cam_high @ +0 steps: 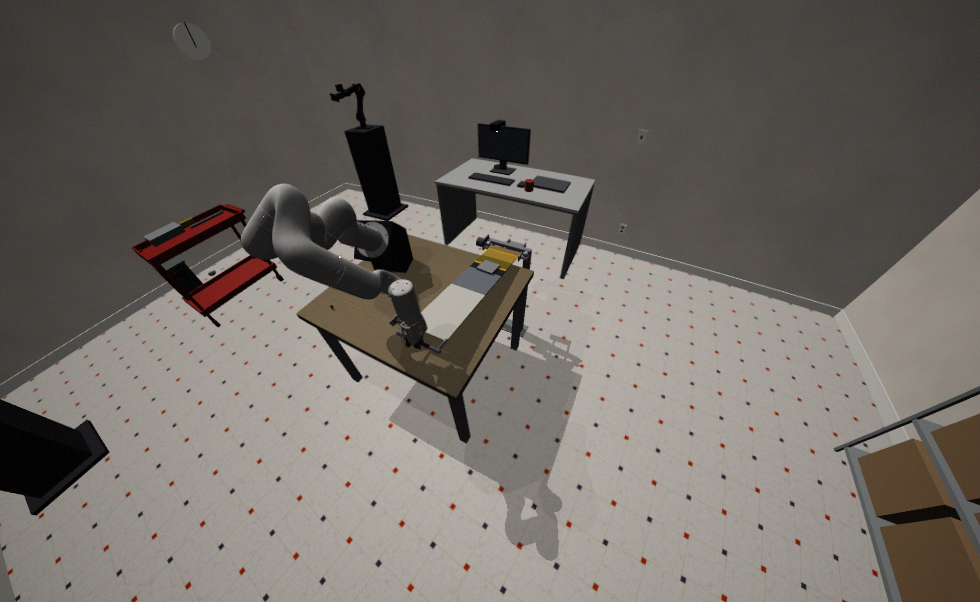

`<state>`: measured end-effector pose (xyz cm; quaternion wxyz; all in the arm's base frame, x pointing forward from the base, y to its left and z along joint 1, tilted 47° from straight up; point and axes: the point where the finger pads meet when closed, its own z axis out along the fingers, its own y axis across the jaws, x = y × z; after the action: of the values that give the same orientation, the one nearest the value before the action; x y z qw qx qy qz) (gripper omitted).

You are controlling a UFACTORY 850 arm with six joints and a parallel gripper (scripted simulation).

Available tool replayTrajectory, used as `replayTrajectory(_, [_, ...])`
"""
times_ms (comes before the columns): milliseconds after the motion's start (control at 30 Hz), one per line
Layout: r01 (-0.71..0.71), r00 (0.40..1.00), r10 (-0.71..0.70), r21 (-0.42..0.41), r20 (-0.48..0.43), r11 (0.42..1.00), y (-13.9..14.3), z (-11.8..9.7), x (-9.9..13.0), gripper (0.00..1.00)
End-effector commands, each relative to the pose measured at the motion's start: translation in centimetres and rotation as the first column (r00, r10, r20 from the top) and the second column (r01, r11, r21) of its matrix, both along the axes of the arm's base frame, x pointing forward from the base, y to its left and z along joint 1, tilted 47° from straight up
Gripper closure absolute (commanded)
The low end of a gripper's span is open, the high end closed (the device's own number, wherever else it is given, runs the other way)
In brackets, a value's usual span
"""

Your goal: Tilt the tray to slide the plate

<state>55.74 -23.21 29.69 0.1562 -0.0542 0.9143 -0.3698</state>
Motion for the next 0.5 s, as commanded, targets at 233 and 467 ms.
replayTrajectory(233, [-0.001, 1.0, 0.001, 0.0, 0.001, 1.0, 0.3, 0.3, -0.1, 1.0])
replayTrajectory(467, [-0.001, 1.0, 0.001, 0.0, 0.001, 1.0, 5.4, 4.0, -2.2, 1.0])
